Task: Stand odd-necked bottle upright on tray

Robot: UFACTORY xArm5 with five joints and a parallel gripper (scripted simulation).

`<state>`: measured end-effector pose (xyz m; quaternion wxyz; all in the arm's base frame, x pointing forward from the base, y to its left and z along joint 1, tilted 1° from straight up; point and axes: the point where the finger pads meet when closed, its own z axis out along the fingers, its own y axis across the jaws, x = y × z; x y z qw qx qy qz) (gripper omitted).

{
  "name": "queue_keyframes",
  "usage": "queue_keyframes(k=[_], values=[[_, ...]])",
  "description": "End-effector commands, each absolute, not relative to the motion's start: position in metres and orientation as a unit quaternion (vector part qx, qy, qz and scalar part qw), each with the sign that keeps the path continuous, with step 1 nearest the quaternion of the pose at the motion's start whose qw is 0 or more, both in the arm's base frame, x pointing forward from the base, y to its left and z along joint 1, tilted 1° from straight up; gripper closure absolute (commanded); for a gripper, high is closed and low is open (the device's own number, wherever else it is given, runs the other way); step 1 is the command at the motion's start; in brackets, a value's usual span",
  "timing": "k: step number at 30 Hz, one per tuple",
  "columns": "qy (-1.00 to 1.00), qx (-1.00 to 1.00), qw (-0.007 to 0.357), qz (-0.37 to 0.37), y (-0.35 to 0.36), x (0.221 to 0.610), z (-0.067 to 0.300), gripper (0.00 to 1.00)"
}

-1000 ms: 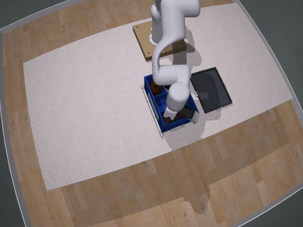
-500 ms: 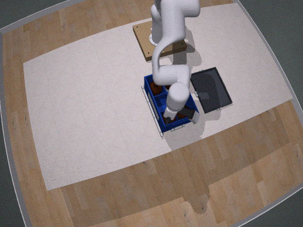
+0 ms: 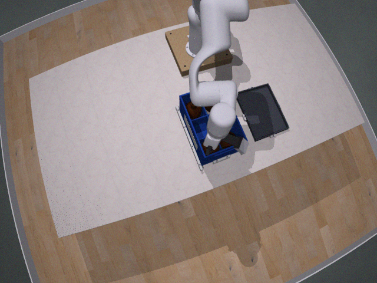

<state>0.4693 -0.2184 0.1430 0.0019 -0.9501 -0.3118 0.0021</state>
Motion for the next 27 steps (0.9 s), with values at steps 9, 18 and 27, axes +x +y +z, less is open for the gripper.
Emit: queue_keyframes(k=[9, 18, 27], values=[[-0.312, -0.950, 0.000, 0.001, -0.219, 0.470, 0.142, 0.35], [-0.312, -0.950, 0.000, 0.001, -0.219, 0.470, 0.136, 0.35], [-0.312, -0.950, 0.000, 0.001, -0.219, 0.470, 0.126, 0.35]])
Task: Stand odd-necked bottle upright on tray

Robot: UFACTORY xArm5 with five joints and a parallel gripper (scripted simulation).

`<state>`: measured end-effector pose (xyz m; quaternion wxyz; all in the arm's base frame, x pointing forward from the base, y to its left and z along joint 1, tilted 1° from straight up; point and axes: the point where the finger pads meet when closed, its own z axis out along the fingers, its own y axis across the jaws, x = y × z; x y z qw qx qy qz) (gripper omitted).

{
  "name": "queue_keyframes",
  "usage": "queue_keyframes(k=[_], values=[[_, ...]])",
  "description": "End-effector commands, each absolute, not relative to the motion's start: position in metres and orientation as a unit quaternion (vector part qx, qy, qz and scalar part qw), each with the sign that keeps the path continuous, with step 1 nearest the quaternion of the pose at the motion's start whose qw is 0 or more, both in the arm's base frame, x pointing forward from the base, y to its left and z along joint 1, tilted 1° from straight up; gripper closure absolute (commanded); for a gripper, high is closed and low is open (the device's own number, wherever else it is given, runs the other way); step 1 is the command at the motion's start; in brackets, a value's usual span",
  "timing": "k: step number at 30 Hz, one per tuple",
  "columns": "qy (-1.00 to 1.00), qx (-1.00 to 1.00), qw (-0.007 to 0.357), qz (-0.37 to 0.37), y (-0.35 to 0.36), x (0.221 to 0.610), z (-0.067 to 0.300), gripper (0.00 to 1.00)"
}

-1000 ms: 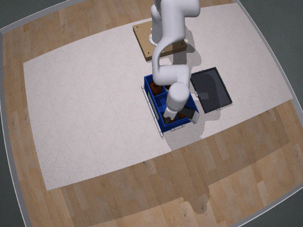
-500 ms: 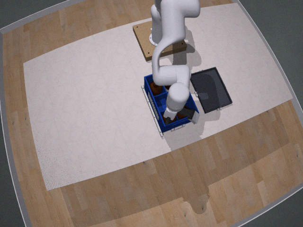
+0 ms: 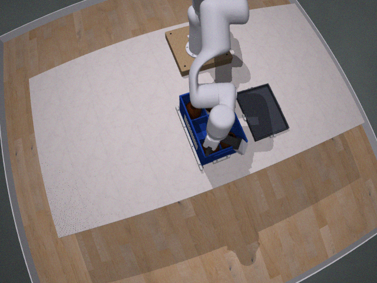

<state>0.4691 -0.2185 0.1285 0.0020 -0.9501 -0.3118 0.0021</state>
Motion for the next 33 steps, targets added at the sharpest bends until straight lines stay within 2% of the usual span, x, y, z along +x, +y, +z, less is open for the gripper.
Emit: queue_keyframes(k=[1, 33], values=[[-0.312, -0.950, 0.000, 0.001, -0.219, 0.470, 0.125, 0.35], [-0.312, -0.950, 0.000, 0.001, -0.219, 0.470, 0.105, 0.35]])
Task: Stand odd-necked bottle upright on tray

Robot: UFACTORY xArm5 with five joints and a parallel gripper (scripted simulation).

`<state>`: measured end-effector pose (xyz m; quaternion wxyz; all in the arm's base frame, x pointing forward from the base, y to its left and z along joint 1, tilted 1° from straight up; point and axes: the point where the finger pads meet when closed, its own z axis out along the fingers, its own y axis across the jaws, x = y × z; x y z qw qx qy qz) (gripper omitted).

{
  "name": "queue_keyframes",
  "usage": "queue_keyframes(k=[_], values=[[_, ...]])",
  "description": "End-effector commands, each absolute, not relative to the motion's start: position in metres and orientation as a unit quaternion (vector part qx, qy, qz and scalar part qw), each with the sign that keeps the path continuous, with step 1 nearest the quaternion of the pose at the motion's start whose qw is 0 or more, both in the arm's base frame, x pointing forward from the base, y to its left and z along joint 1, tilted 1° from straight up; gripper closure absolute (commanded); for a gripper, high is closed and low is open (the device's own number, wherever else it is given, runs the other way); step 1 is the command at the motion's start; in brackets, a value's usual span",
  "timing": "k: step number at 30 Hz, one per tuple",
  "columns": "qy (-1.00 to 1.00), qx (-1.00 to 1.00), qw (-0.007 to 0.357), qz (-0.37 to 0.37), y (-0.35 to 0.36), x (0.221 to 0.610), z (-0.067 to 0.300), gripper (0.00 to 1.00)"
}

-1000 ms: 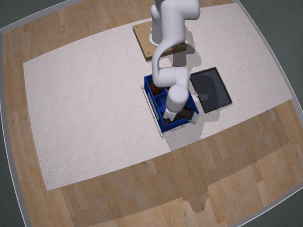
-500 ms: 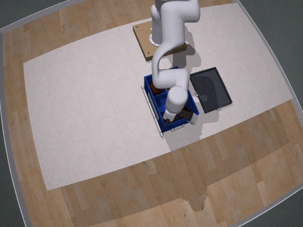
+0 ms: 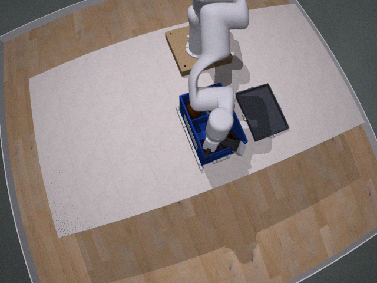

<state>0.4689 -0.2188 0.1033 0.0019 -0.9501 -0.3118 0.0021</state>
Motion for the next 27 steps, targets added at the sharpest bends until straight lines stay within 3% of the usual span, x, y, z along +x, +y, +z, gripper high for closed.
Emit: queue_keyframes(k=[1, 13, 14, 27], values=[[-0.312, -0.950, 0.000, 0.001, -0.2194, 0.4701, 0.1046, 0.35], [-0.312, -0.950, 0.000, 0.001, -0.2194, 0.4701, 0.1046, 0.35], [-0.312, -0.950, 0.000, 0.001, -0.2194, 0.4701, 0.1046, 1.00], [-0.312, -0.950, 0.000, 0.001, -0.2194, 0.4701, 0.1046, 1.00]])
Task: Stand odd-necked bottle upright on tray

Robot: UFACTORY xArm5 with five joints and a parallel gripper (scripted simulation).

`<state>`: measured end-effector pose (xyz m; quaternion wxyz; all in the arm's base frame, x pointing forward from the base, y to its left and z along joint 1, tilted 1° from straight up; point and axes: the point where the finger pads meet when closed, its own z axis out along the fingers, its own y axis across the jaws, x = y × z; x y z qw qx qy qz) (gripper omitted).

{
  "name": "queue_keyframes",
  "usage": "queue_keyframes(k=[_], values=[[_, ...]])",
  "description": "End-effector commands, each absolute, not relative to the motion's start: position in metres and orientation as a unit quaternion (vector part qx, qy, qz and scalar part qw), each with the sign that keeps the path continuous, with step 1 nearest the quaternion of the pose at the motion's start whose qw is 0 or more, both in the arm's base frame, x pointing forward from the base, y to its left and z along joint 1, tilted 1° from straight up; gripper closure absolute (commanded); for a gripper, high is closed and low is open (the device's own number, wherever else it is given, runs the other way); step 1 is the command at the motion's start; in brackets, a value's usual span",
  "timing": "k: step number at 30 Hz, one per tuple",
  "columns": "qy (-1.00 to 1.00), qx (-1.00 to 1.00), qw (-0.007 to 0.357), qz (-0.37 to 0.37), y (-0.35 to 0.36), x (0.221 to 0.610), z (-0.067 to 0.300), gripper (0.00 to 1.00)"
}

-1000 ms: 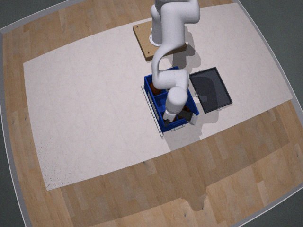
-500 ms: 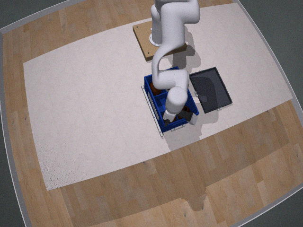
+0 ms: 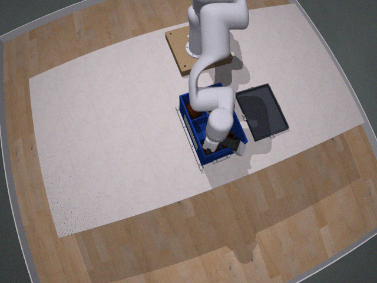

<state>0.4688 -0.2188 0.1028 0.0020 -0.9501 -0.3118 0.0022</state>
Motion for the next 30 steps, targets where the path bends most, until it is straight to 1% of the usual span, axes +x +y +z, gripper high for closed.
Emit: queue_keyframes(k=[1, 29, 30], values=[[-0.312, -0.950, 0.000, 0.001, -0.2194, 0.4701, 0.1046, 1.00], [-0.312, -0.950, 0.000, 0.001, -0.2194, 0.4701, 0.1046, 1.00], [-0.312, -0.950, 0.000, 0.001, -0.2194, 0.4701, 0.1046, 0.35]])
